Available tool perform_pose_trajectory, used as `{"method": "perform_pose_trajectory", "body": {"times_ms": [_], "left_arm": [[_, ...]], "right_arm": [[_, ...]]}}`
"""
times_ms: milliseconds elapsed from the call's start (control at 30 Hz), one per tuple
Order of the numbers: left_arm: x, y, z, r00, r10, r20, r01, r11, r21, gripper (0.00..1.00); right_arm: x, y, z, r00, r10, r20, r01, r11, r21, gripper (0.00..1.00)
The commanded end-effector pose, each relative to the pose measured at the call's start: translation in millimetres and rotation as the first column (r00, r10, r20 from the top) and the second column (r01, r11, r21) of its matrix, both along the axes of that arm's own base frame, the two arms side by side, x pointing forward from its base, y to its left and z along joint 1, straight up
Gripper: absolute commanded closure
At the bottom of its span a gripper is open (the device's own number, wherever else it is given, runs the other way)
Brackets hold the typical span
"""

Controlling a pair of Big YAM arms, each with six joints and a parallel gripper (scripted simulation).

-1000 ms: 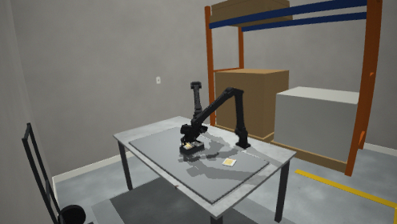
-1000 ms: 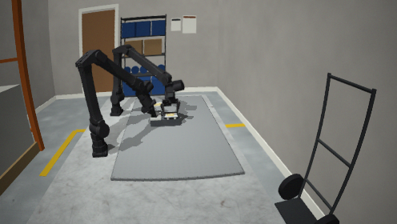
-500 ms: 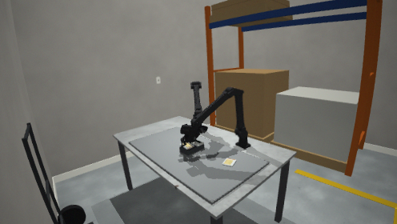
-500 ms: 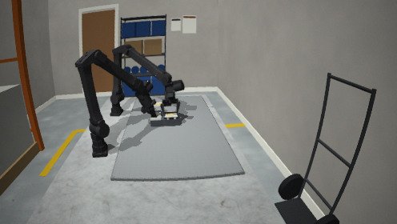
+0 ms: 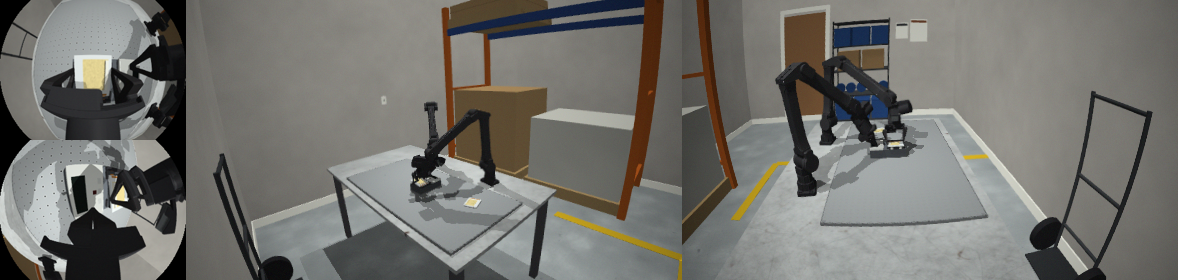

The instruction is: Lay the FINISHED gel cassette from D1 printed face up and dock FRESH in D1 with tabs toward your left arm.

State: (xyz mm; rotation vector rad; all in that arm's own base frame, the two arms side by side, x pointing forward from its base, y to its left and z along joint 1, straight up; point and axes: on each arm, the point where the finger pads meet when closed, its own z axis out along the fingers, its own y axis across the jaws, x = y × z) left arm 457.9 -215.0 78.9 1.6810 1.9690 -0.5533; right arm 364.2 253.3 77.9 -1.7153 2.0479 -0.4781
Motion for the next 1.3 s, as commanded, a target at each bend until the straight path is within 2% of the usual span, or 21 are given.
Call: {"method": "perform_pose_trajectory", "body": {"times_ms": [0, 1267], "left_arm": [[3.3, -0.8, 7.4, 1.0, -0.002, 0.006, 0.002, 1.0, -0.001, 1.0], [3.3, -0.8, 7.4, 1.0, -0.002, 0.006, 0.002, 1.0, -0.001, 1.0]], "right_arm": [[-26.7, -15.6, -58.3, 0.994, 0.0, -0.114, -0.009, 0.997, -0.074, 1.0], [-29.7, -18.7, -63.1, 0.994, 0.0, -0.114, -0.009, 0.997, -0.074, 1.0]]}}
